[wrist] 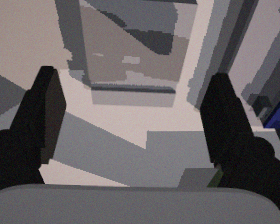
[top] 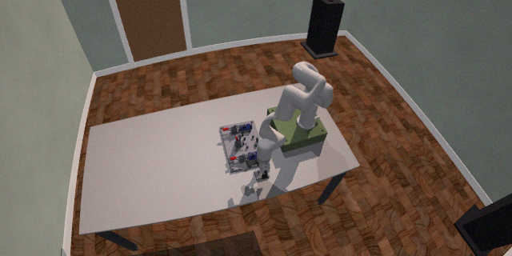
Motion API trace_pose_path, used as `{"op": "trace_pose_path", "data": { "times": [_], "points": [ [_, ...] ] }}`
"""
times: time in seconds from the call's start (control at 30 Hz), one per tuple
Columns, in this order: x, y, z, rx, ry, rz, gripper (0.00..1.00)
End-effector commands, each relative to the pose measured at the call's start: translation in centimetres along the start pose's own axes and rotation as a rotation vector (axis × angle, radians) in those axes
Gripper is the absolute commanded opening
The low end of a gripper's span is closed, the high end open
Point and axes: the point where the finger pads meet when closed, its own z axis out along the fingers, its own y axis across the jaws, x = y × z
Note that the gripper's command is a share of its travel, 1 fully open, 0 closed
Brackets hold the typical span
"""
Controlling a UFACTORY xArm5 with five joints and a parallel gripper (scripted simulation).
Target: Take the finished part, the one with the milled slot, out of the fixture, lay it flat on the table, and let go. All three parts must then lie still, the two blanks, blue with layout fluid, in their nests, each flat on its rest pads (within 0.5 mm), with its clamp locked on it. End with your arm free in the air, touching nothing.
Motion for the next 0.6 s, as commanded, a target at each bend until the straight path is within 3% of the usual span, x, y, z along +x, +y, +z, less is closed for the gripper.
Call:
{"op": "trace_pose_path", "data": {
  "times": [0.0, 0.57],
  "points": [
    [0.1, -0.1, -1.7, 0.002, 0.003, 0.000, 0.95],
    [0.1, -0.1, -6.9, 0.002, 0.003, 0.000, 0.95]
  ]
}}
